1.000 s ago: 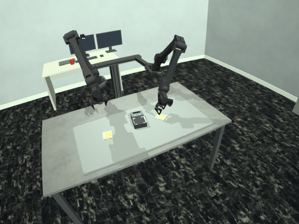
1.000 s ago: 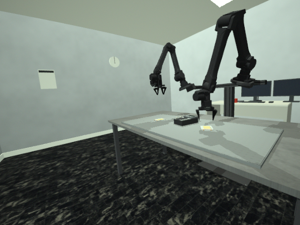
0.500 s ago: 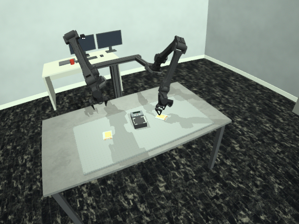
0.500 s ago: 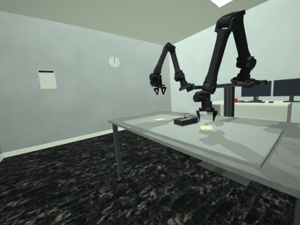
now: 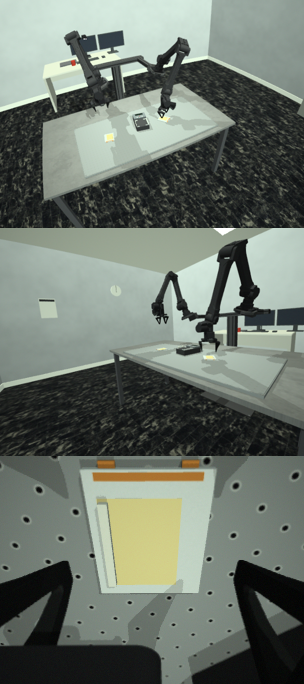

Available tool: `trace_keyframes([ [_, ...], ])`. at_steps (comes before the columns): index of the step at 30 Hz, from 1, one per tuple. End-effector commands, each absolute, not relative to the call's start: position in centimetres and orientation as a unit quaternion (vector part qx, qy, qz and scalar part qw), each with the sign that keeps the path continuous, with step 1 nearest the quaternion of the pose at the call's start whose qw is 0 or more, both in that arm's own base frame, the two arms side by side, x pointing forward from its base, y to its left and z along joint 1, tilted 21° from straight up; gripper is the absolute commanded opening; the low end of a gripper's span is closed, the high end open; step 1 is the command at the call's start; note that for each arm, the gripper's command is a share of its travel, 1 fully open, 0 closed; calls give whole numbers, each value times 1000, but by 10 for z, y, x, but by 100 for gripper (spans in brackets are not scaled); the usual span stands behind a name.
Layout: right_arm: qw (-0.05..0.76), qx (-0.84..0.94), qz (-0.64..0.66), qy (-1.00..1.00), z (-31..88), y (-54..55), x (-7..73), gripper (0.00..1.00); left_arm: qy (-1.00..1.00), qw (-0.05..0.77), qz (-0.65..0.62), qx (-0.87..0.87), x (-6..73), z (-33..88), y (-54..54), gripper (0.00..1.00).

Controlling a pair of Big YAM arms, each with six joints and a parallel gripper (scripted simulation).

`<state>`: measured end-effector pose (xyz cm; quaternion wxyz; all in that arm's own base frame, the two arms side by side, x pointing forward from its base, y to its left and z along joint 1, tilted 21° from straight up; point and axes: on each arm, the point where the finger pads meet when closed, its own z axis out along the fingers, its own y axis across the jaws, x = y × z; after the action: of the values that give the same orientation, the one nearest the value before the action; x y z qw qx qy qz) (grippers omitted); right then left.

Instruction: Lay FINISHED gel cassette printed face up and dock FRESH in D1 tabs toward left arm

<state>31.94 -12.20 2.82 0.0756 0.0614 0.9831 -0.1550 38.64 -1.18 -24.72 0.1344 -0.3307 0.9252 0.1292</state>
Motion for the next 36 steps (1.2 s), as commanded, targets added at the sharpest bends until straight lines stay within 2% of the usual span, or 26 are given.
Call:
trace_keyframes([
  [1,88,59,-157,982,39,-120,333,100,925,135,128,-331,388,-252,-9,98],
  [36,88,59,-157,982,39,-120,333,100,925,134,129,-331,388,-267,-3,98],
])
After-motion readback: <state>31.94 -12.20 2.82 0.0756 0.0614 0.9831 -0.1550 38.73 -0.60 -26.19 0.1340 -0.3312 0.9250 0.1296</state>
